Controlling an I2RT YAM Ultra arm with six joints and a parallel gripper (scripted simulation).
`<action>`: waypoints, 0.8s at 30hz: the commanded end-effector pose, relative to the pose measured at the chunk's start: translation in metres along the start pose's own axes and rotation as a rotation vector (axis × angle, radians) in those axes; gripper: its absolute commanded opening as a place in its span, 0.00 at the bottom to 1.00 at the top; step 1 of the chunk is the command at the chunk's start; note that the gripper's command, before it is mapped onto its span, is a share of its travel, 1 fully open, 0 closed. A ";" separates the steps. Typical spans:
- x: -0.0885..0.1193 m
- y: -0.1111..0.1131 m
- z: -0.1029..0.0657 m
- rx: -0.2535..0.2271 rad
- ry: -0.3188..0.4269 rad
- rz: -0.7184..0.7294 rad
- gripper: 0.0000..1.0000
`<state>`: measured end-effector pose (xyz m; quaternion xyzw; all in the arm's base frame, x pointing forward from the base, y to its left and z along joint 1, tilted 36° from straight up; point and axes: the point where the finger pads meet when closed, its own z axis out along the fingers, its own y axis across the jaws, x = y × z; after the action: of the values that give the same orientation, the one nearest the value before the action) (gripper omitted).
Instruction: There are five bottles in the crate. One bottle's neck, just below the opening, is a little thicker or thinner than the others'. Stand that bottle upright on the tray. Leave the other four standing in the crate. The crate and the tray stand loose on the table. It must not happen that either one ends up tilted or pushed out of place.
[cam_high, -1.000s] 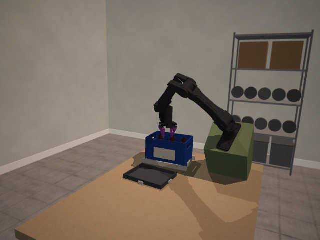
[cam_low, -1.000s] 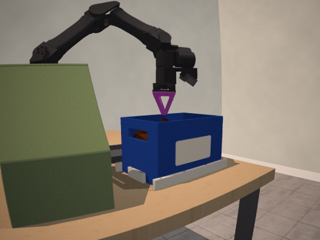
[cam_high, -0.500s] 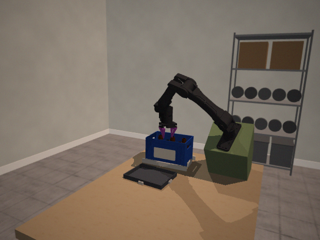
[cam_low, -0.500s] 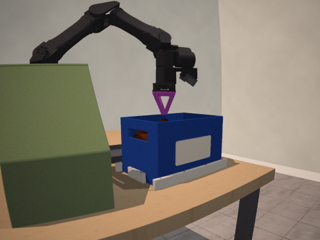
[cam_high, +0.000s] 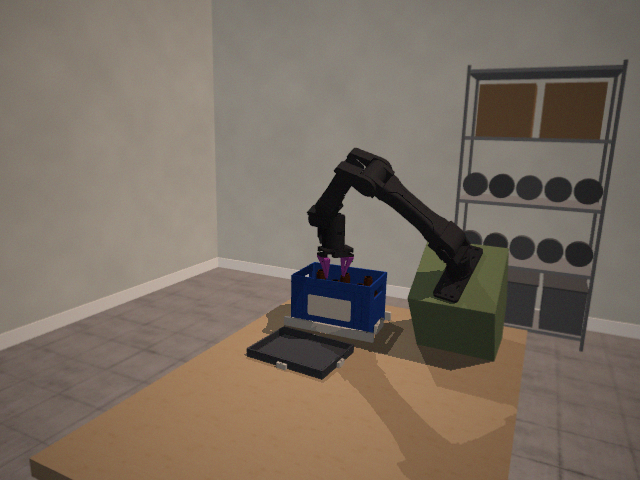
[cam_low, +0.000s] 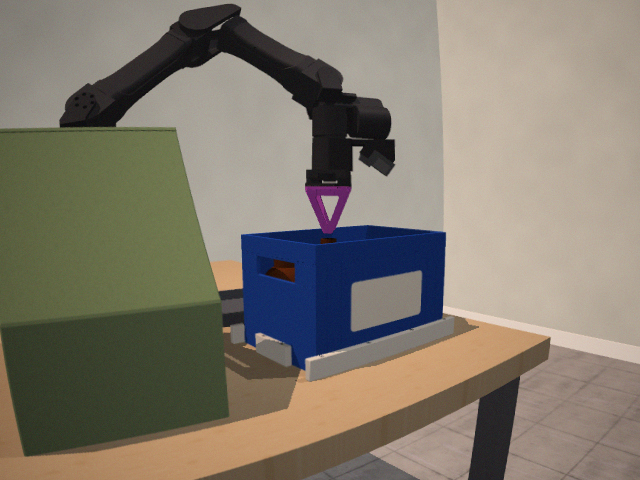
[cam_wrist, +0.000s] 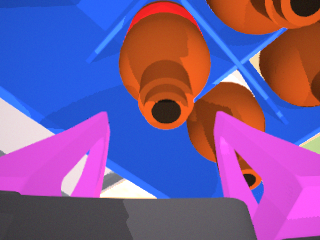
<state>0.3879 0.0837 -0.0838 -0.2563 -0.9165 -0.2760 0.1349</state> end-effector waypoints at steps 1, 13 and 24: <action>-0.002 -0.006 0.001 -0.005 -0.008 0.021 0.61; -0.001 -0.004 0.013 -0.005 -0.008 0.015 0.61; -0.002 -0.002 0.021 -0.007 -0.012 0.012 0.61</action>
<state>0.3820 0.0961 -0.1030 -0.2575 -0.9158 -0.2741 0.1406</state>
